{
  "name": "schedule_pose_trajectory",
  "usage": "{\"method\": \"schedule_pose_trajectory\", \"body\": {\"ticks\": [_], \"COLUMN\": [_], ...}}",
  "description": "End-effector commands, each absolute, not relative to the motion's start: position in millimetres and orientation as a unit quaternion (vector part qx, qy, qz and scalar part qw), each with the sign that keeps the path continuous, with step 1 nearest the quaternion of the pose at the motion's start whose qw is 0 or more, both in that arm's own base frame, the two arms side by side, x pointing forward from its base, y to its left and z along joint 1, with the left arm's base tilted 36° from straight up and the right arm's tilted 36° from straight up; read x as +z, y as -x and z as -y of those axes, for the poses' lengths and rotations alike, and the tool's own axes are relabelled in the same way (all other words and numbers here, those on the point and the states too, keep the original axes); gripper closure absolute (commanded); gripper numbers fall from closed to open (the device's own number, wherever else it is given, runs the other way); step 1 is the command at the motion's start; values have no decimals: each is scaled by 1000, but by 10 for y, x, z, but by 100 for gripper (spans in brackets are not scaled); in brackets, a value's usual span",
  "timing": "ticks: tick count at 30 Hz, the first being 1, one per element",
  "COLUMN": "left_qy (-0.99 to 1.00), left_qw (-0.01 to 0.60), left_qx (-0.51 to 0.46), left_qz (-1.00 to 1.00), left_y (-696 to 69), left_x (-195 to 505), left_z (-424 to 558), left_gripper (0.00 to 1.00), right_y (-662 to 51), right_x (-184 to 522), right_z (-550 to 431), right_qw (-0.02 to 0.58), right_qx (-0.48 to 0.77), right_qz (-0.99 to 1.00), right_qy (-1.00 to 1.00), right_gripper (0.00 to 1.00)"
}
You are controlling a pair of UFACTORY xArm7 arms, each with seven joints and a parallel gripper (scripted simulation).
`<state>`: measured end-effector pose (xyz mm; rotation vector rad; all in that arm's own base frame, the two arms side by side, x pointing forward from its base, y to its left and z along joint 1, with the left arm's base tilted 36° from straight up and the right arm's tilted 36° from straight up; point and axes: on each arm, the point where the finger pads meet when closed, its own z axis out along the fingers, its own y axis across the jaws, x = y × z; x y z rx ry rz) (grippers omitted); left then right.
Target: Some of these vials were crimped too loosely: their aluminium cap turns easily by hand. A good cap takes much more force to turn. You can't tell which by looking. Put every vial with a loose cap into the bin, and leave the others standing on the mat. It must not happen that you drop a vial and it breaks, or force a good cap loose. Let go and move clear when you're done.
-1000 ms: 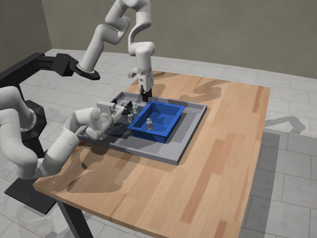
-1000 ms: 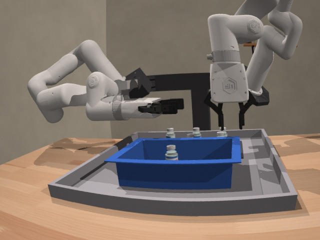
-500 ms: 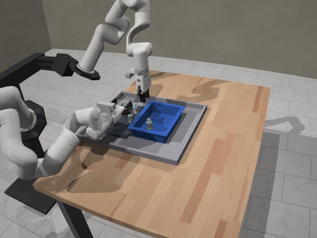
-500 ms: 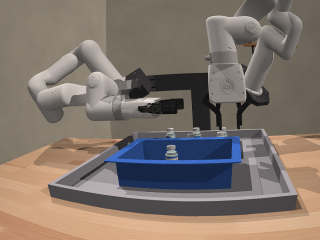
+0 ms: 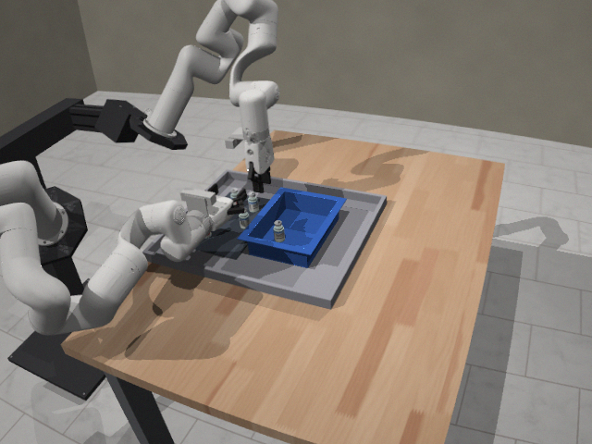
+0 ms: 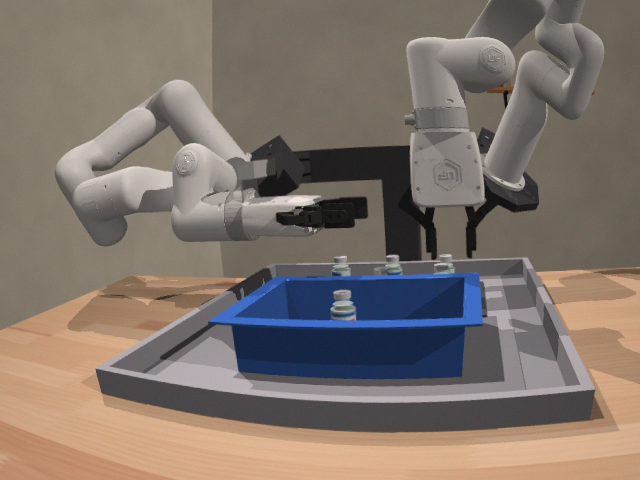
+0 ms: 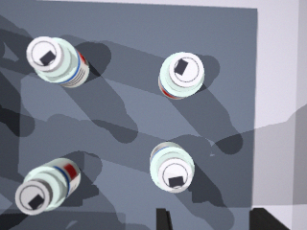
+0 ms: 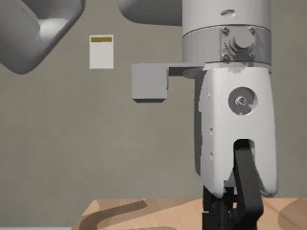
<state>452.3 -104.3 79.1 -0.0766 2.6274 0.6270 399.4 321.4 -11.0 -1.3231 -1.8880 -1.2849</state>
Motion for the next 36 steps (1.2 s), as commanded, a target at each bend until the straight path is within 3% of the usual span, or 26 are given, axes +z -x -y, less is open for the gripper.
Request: {"method": "schedule_pose_trajectory", "body": {"ticks": [1,36], "left_qy": [26,26], "left_qw": [219,218], "left_qx": [225,225], "left_qz": [-949,-949], "left_y": [-4450,-4288], "left_x": [725,579], "left_z": [1093,1150], "left_gripper": [50,50], "right_y": [-3986,-3984], "right_x": [-93,-93], "right_z": [-3230,-3228], "right_qw": [249,249], "right_qx": [-473,-473], "right_qz": [693,693], "right_qy": [483,483], "right_gripper": [0,0]}}
